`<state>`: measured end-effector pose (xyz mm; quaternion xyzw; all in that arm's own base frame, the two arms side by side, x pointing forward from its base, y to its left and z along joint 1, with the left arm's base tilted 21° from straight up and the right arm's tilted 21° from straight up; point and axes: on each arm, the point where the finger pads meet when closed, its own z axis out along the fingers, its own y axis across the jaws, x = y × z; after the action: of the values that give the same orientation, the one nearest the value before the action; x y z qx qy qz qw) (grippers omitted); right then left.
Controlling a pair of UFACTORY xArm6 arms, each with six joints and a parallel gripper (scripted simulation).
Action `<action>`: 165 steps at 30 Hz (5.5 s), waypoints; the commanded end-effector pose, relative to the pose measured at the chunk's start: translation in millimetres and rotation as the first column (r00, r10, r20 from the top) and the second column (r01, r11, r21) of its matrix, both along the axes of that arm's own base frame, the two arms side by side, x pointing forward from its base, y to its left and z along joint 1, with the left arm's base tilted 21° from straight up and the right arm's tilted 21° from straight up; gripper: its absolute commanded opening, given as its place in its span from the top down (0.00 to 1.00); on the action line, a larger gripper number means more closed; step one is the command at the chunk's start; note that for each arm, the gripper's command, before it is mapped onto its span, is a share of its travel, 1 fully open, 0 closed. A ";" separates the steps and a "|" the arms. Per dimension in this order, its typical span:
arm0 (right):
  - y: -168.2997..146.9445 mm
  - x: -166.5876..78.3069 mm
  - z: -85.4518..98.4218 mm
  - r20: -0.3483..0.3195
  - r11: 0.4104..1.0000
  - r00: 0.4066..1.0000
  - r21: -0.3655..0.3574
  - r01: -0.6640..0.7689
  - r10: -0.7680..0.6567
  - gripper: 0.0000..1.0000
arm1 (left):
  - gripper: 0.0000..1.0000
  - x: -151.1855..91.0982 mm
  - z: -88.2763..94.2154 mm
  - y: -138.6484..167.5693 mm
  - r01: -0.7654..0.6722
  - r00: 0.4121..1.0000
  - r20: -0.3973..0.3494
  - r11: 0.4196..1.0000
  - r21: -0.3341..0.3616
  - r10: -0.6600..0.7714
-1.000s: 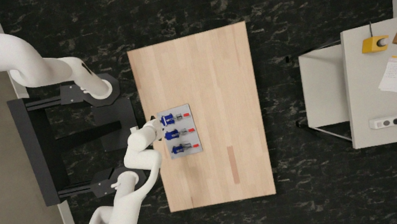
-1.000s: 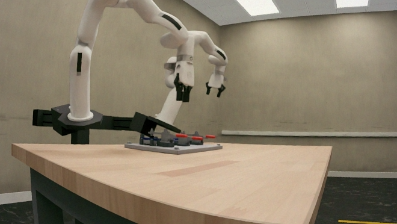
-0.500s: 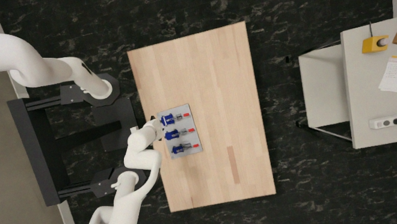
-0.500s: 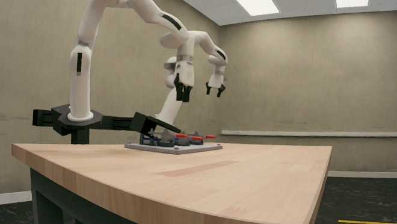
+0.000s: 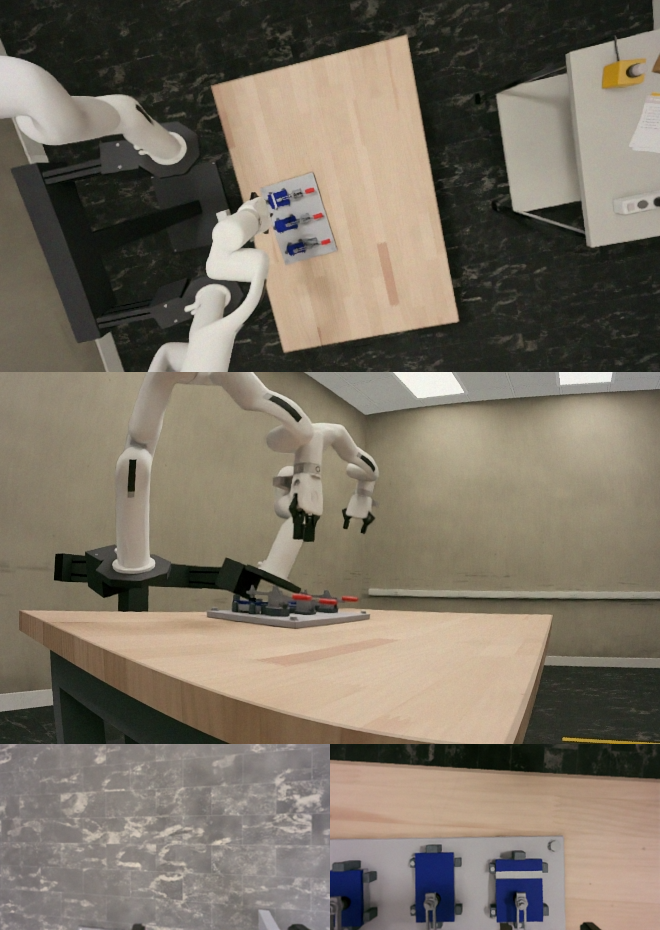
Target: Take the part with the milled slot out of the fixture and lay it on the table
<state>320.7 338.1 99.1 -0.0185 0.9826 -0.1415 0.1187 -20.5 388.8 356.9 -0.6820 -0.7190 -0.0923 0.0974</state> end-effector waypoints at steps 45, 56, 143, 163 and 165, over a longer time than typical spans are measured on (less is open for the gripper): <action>1.8 0.4 1.5 0.002 1.000 1.000 0.003 -0.001 0.001 0.52 | 0.00 -0.1 1.6 0.4 0.000 1.000 0.000 1.000 0.004 0.000; 2.1 0.4 1.4 0.002 1.000 1.000 0.003 -0.001 0.001 0.52 | 0.00 -0.1 1.6 0.4 0.000 1.000 0.000 1.000 0.004 0.000; -4.9 146.8 -23.2 0.003 1.000 1.000 0.003 -0.001 0.001 0.52 | 0.00 -0.1 1.6 0.4 0.000 1.000 0.000 1.000 0.004 0.000; -16.8 157.3 -63.8 0.003 1.000 1.000 0.003 -0.001 0.001 0.52 | 0.00 -0.1 1.6 0.4 0.000 1.000 0.000 1.000 0.004 0.000; -18.8 159.1 -70.8 0.003 1.000 1.000 0.003 -0.001 0.001 0.52 | 0.00 -0.1 1.6 0.4 0.000 1.000 0.000 1.000 0.004 0.000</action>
<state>476.2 321.2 37.6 -0.0184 0.9826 -0.1412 0.1189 -20.5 388.8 356.9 -0.6820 -0.7190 -0.0923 0.0974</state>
